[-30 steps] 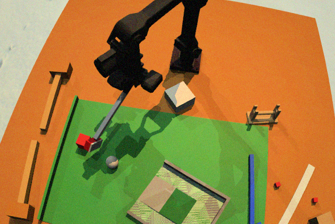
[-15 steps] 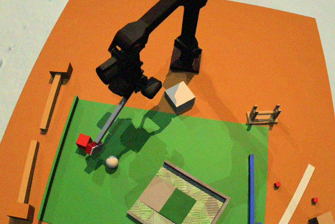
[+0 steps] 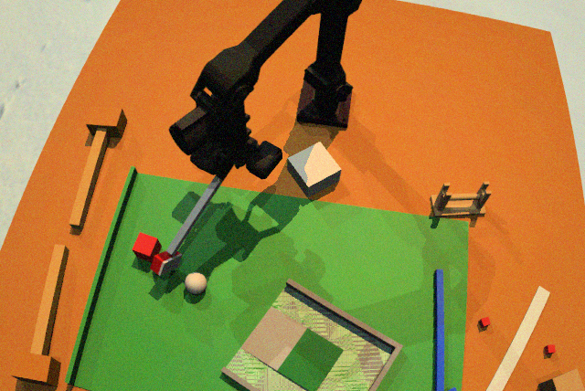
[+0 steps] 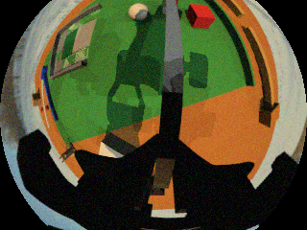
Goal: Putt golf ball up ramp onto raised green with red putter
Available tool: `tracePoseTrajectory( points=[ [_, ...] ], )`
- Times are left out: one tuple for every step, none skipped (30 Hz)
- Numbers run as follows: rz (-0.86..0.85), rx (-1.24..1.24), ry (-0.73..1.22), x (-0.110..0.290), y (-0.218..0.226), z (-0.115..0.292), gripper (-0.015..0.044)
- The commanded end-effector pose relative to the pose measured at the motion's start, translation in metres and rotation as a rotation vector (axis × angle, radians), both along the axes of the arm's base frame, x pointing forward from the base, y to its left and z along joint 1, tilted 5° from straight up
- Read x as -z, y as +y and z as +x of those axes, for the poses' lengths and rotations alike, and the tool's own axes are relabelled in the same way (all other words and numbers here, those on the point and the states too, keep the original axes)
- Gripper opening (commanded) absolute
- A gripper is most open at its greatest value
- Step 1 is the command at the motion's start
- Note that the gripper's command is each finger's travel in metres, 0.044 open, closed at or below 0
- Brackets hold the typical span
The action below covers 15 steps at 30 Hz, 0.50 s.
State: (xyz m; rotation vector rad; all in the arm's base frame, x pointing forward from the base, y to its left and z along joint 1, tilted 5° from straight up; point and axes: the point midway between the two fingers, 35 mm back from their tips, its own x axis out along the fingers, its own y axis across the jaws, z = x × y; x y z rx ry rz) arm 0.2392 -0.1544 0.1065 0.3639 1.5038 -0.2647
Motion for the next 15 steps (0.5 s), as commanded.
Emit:
tracePoseTrajectory(
  points=[
    [-0.003,0.004,0.005,0.0084,0.0001,-0.0005,0.0],
    [-0.003,0.004,0.005,0.01,0.0002,-0.0005,0.0],
    [-0.003,0.004,0.005,0.0116,0.0004,-0.0005,0.0],
    [-0.003,0.004,0.005,0.0129,0.0005,-0.0004,0.0],
    [-0.003,0.004,0.005,0.0137,0.0006,-0.0004,0.0],
    [-0.003,0.004,0.005,0.0139,0.0006,-0.0004,0.0],
    [-0.003,0.004,0.005,0.0139,0.0006,-0.0004,0.0],
    [0.001,0.0,0.002,0.0101,0.0009,0.0,0.0],
    [0.001,0.0,0.002,0.0101,0.0009,0.0,0.0],
    [0.001,0.0,0.002,0.0101,0.0009,0.0,0.0],
    [0.001,0.0,0.002,0.0101,0.0009,0.0,0.0],
    [0.001,0.0,0.002,0.0101,0.0009,0.0,0.0],
    [0.001,0.0,0.002,0.0101,0.0009,0.0,0.0],
    [0.001,0.0,0.002,0.0101,0.0009,0.0,0.0],
    [0.001,0.0,0.002,0.0101,0.0009,0.0,0.0]
  ],
)
